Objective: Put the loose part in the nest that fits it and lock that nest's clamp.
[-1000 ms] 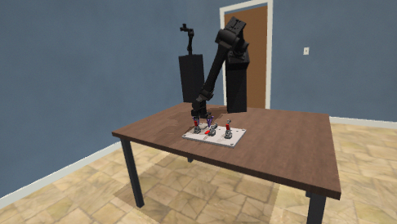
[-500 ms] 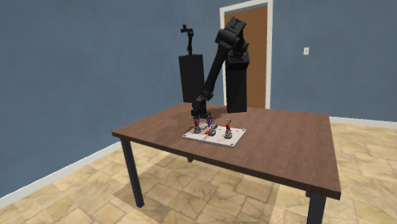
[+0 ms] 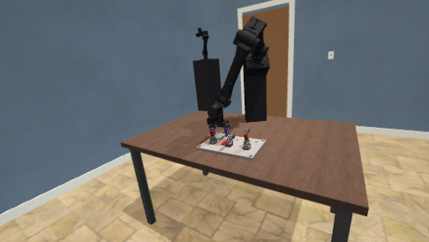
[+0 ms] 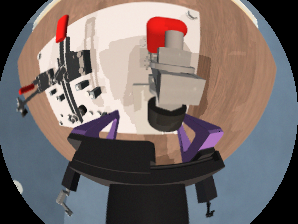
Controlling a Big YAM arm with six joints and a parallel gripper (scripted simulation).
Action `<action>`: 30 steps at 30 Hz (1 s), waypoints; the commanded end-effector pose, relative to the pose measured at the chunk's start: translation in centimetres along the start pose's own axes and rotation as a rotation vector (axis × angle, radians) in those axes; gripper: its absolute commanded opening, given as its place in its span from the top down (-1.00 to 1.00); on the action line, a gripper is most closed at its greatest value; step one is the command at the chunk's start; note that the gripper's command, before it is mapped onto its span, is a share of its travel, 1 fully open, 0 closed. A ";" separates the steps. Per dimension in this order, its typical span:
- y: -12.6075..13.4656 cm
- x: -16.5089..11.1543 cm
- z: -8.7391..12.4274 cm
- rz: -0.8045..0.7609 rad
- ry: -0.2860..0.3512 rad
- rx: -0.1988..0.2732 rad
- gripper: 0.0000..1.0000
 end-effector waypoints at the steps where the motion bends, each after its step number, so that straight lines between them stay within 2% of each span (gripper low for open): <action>1: -0.9 -0.3 2.8 -0.011 0.005 -0.022 -0.83; 5: -0.8 -0.3 4.3 -0.011 0.004 -0.022 -0.83; 15: -0.8 -0.3 6.3 -0.010 0.003 -0.022 -0.83; 30: -0.9 -1.0 6.1 -0.020 0.016 -0.020 -0.83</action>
Point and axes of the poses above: the point where the finger pads meet when closed, its own z axis back along the fingers, its own y axis across the jaws, x = y × z, the point moved 9 cm from there along z, back along the fingers, and after that the axes turned 15 degrees about z, right-handed, at the moved point
